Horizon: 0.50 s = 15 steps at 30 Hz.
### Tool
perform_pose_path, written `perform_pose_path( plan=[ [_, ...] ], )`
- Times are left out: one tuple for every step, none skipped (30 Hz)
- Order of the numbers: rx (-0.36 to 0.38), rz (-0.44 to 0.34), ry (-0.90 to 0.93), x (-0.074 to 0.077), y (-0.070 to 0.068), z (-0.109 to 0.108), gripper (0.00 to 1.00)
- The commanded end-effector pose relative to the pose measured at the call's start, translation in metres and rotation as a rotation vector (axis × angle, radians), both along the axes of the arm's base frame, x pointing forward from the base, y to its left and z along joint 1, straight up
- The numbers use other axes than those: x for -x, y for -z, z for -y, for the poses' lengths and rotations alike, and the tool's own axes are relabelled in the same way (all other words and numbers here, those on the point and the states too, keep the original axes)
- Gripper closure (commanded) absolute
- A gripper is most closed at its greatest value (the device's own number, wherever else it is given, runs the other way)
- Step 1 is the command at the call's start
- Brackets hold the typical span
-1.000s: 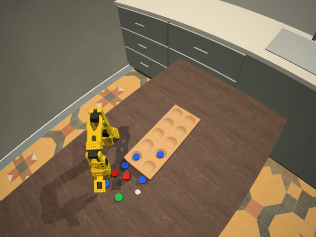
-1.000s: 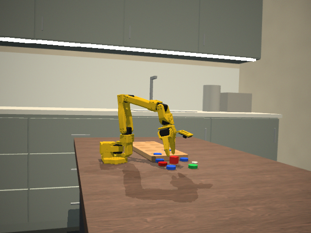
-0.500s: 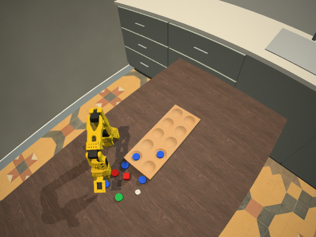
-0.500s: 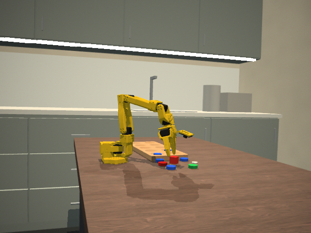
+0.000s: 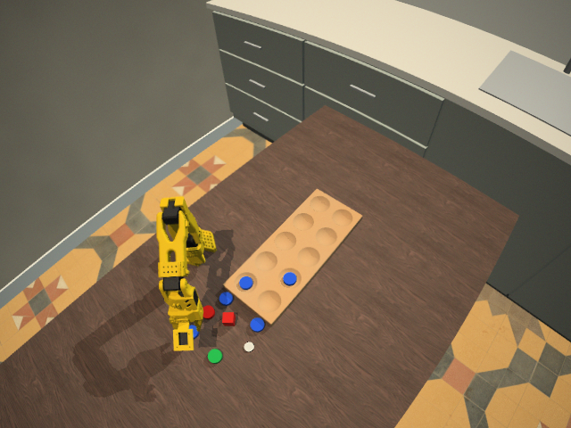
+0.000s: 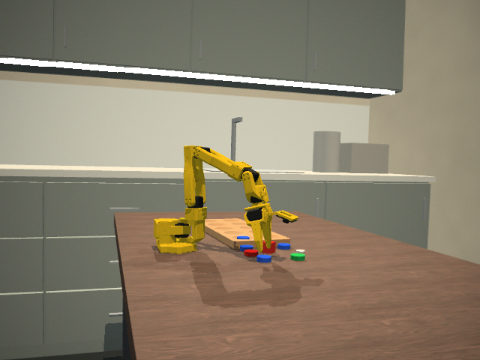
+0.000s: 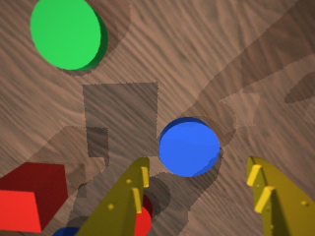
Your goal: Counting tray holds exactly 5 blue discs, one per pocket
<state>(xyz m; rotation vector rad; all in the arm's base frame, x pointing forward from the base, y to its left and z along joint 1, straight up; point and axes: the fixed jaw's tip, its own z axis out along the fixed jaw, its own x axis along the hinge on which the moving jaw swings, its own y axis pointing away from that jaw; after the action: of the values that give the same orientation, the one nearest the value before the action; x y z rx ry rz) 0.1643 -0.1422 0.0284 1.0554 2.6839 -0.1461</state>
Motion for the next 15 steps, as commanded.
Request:
perform_pose_path(
  plan=[
    [0.043,0.049,0.006,-0.0061,-0.0103,0.0065,0.73],
    [0.043,0.049,0.006,-0.0061,-0.0103,0.0065,0.73],
    [0.043,0.049,0.006,-0.0061,-0.0103,0.0065,0.73],
    [0.043,0.049,0.006,-0.0061,-0.0103,0.0065,0.73],
    [0.043,0.049,0.006,-0.0061,-0.0103,0.0065,0.73],
    [0.043,0.049,0.006,-0.0061,-0.0103,0.0065,0.73],
    [0.043,0.049,0.006,-0.0061,-0.0103,0.0065,0.73],
    [0.043,0.049,0.006,-0.0061,-0.0103,0.0065,0.73],
    [0.033,0.037,0.004,-0.0041,-0.0072,0.0045,0.73],
    [0.033,0.037,0.004,-0.0041,-0.0072,0.0045,0.73],
    [0.033,0.037,0.004,-0.0041,-0.0072,0.0045,0.73],
    [0.033,0.037,0.004,-0.0041,-0.0072,0.0045,0.73],
    [0.033,0.037,0.004,-0.0041,-0.0072,0.0045,0.73],
    [0.033,0.037,0.004,-0.0041,-0.0072,0.0045,0.73],
    [0.033,0.037,0.004,-0.0041,-0.0072,0.0045,0.73]
  ],
)
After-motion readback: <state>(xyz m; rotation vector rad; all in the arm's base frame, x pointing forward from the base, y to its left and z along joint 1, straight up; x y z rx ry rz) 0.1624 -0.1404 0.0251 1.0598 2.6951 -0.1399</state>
